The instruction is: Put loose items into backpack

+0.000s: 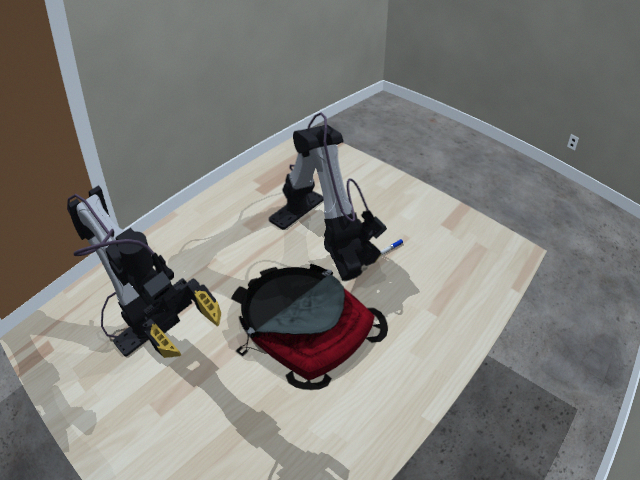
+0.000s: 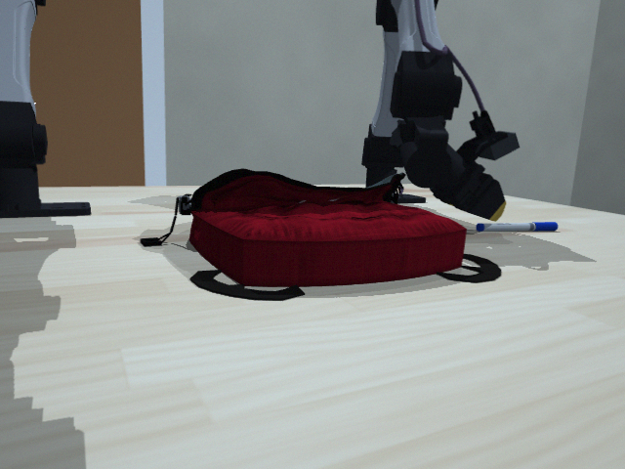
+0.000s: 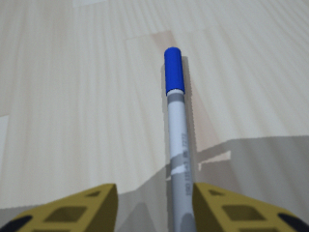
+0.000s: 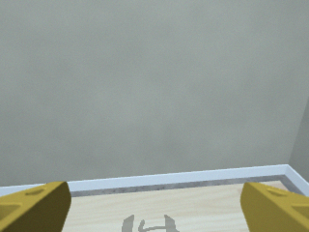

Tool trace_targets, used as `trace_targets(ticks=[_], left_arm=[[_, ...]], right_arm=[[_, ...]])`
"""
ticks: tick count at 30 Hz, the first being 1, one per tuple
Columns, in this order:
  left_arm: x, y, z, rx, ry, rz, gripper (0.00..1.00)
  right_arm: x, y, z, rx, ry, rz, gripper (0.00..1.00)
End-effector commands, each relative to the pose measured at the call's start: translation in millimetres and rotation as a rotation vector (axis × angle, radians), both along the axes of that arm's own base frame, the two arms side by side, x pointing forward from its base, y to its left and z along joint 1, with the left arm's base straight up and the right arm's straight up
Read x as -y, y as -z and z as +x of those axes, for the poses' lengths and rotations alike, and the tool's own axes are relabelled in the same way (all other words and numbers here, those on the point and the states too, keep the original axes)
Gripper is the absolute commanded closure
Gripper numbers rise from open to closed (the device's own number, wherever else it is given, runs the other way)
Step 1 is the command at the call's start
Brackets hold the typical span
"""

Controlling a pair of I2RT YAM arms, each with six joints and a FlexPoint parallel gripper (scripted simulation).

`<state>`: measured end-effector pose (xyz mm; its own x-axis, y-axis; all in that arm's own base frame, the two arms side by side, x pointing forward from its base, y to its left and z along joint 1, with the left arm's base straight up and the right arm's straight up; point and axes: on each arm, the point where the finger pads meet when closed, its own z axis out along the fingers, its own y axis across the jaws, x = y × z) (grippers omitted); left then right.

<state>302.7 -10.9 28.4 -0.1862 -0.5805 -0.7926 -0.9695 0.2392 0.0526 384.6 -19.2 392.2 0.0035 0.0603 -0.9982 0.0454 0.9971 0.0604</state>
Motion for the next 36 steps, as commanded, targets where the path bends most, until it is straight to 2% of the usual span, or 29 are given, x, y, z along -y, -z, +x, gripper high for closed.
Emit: trace_targets(ticks=[1,8,20,21,28,29,34,35,36], left_arm=[[-1.3,16.3,5.2,0.015,-0.007,-0.008,0.60],[5.7,18.6,19.5,0.050,-0.009,-0.034,0.60],[5.7,17.6,23.2,0.055,-0.007,-0.029,0.60],[5.6,18.3,23.1,0.053,-0.007,-0.028,0.68],[4.8,14.8,18.8,0.050,-0.003,-0.018,0.68],[4.1,14.7,19.0,0.051,-0.005,-0.017,0.77],[4.1,14.7,19.4,0.051,-0.005,-0.017,0.77],[4.1,14.7,19.5,0.051,-0.005,-0.017,0.85],[4.1,14.7,19.6,0.051,-0.005,-0.017,0.85]], right_arm=[[0.7,-6.2,-0.4,0.013,-0.004,-0.004,0.10],[0.7,-6.2,-0.4,0.013,-0.004,-0.004,0.10],[0.7,-6.8,-0.4,0.016,-0.004,-0.004,0.10],[0.7,-6.8,-0.4,0.016,-0.004,-0.004,0.10],[0.7,-6.8,-0.4,0.016,-0.004,-0.004,0.10],[0.7,-7.4,-0.4,0.018,-0.004,-0.004,0.10],[0.7,-7.4,-0.4,0.018,-0.004,-0.004,0.10],[0.7,-7.4,-0.4,0.018,-0.004,-0.004,0.10],[0.7,-7.4,-0.4,0.018,-0.004,-0.004,0.10]])
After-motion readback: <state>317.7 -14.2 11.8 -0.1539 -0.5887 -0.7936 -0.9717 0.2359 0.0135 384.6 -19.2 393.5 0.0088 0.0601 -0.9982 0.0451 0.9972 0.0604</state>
